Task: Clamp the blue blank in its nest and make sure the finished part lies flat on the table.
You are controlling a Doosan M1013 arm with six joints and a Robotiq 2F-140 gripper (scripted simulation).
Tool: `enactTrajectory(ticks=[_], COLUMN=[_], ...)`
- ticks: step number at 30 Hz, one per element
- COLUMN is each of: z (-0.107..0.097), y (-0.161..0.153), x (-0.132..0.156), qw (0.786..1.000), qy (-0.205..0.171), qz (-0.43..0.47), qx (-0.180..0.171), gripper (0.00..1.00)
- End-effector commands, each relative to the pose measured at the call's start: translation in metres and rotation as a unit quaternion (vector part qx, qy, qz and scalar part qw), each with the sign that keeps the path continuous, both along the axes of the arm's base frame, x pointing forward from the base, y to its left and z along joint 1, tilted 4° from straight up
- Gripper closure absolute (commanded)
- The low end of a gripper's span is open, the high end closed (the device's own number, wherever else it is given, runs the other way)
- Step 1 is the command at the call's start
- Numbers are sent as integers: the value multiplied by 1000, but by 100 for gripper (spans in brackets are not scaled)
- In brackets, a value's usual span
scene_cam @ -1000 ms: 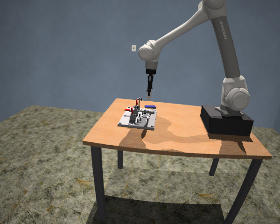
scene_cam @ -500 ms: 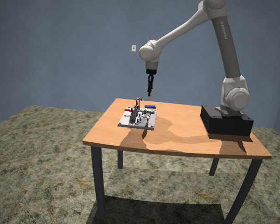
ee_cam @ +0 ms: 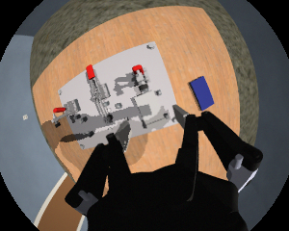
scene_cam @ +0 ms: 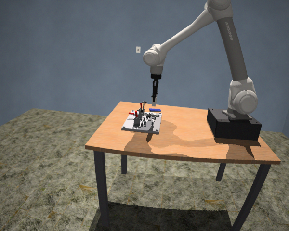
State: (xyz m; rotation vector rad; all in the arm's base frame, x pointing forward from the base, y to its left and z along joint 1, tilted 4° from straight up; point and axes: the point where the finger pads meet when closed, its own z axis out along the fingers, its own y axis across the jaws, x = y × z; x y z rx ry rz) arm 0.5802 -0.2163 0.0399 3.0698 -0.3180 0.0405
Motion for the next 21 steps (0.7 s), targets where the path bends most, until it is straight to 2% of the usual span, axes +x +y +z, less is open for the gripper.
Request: enactTrajectory(ticks=[1, 7, 21], z=[-12, -36, -41], y=[-1, -2, -2], x=[0, 1, 1], qw=[1000, 1000, 1000], qy=[0, 0, 0], qz=[0, 0, 0], qx=[0, 0, 0], gripper=[42, 42, 42])
